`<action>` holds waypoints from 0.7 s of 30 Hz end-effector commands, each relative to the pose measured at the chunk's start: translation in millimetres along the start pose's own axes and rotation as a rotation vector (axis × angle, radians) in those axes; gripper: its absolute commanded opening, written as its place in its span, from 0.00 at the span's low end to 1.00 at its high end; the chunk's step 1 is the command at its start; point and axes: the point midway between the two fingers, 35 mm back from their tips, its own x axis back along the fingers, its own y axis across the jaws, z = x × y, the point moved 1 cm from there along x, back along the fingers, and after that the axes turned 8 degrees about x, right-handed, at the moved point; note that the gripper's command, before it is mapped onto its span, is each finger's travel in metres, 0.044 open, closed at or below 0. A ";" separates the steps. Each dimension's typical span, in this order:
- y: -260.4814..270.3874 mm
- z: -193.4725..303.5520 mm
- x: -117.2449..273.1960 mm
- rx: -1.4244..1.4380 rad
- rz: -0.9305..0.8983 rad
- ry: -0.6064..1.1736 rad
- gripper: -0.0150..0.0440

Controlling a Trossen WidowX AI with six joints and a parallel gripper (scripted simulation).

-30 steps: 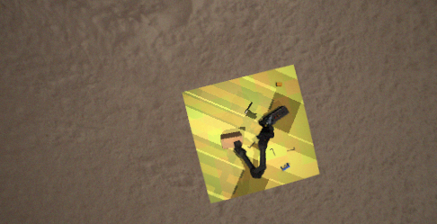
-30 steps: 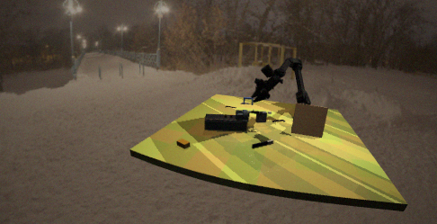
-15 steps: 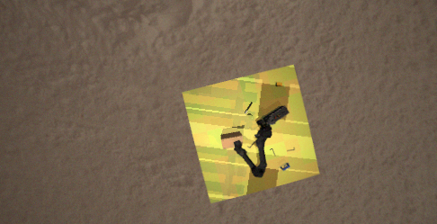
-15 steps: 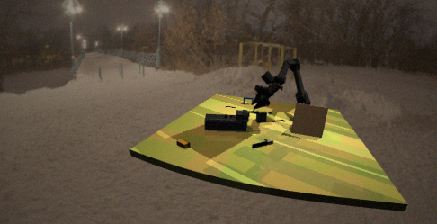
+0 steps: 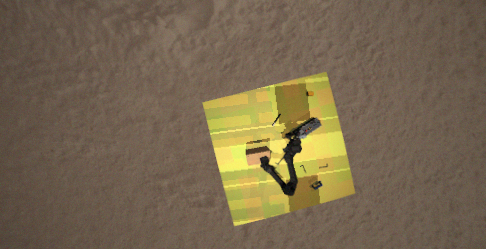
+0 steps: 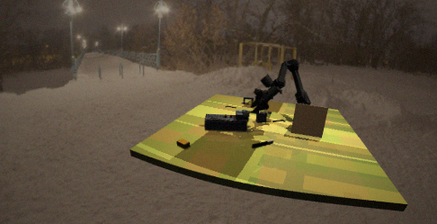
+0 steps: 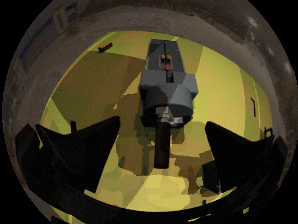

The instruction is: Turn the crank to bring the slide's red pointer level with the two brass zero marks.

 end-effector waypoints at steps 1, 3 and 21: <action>2.1 6.6 -5.5 0.008 -0.007 0.004 1.00; 2.4 8.9 -7.8 0.008 -0.007 0.004 1.00; 4.1 30.4 -25.5 0.010 -0.004 0.003 1.00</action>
